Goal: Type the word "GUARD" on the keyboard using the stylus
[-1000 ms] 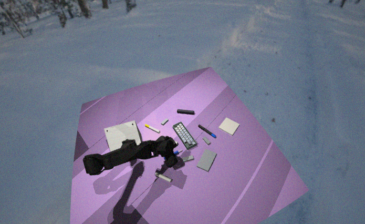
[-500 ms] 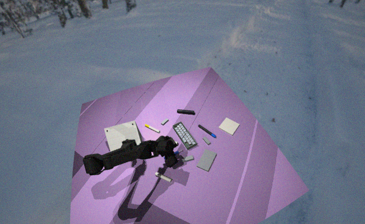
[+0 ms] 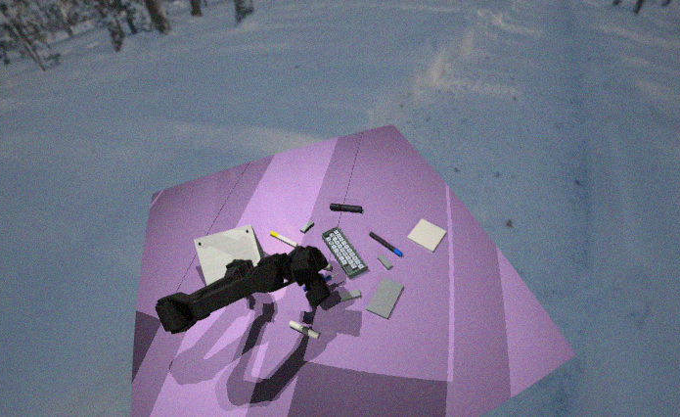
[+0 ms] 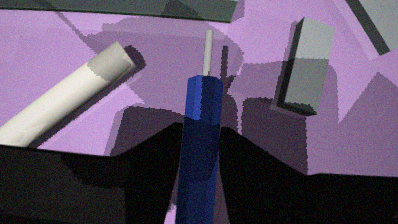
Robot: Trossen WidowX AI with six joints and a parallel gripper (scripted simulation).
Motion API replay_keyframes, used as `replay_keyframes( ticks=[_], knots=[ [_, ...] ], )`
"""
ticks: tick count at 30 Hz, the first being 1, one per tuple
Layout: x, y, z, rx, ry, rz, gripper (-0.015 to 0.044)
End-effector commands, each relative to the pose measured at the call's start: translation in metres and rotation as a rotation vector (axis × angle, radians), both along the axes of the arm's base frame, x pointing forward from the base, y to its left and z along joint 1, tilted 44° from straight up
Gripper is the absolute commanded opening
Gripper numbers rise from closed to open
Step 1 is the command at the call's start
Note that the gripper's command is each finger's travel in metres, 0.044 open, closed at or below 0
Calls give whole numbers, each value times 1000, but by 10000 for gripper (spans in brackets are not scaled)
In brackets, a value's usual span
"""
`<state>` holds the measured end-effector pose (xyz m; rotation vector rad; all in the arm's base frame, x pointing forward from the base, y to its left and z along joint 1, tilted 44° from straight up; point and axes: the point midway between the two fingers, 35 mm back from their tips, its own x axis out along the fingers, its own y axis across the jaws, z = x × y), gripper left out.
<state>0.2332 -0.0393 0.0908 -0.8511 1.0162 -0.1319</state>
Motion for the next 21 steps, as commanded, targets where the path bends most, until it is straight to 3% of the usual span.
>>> replay_keyframes(
  ticks=[1,11,21],
  knots=[
    [-1,9,14,0,-16,-4,0],
    [-1,11,12,17,-7,-8,0],
    [17,33,10,275,7,-191,0]
  ],
)
